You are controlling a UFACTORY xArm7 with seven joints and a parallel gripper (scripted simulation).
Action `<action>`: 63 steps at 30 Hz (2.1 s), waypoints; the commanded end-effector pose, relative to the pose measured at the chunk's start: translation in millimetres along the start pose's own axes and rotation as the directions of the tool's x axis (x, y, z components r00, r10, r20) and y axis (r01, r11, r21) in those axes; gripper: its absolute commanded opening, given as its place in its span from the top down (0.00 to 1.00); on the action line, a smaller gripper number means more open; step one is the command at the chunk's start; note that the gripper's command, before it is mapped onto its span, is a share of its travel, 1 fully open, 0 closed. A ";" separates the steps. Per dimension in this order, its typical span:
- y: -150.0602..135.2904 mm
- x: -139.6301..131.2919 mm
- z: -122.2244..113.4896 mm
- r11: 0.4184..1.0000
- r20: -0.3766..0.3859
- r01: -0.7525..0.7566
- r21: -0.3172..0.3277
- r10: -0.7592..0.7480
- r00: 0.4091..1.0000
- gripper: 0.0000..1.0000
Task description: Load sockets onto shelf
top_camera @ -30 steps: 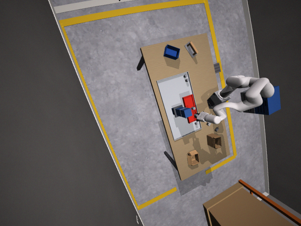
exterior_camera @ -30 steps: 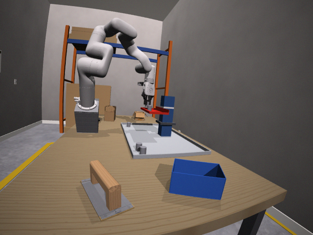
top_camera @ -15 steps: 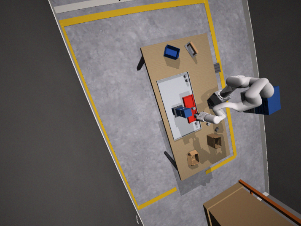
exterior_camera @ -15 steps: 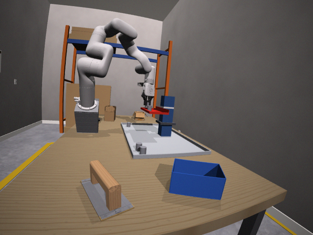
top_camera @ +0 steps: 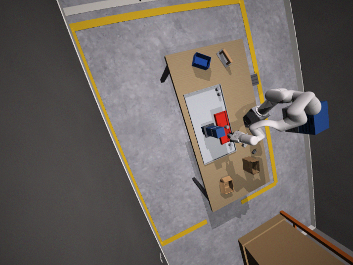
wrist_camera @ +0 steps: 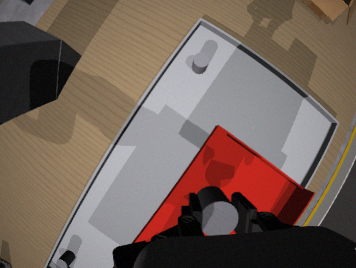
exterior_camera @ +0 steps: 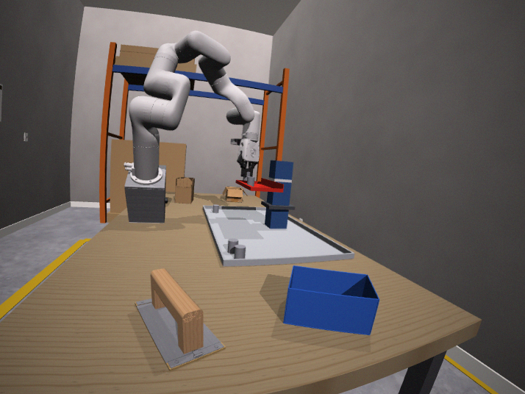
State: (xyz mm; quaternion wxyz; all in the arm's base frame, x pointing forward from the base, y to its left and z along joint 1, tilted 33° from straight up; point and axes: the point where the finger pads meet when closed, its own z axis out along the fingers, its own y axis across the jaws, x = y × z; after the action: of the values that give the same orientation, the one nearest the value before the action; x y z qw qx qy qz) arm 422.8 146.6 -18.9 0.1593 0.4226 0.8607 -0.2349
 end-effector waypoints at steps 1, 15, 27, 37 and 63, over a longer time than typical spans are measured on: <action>1.5 0.2 -0.1 1.000 0.000 0.000 -0.004 0.000 1.000 1.00; 1.5 0.2 2.2 1.000 0.000 0.000 -0.004 0.000 1.000 1.00; 1.6 0.2 5.4 1.000 0.000 0.000 -0.004 0.000 1.000 1.00; 1.6 0.2 7.2 1.000 0.000 0.000 -0.004 0.000 1.000 1.00; 1.7 0.2 11.8 1.000 0.000 0.000 -0.004 0.000 1.000 1.00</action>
State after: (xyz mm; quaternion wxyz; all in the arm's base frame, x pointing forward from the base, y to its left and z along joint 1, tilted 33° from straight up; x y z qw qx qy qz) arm 423.9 139.4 -30.2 0.1593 0.4226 0.8607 -0.2350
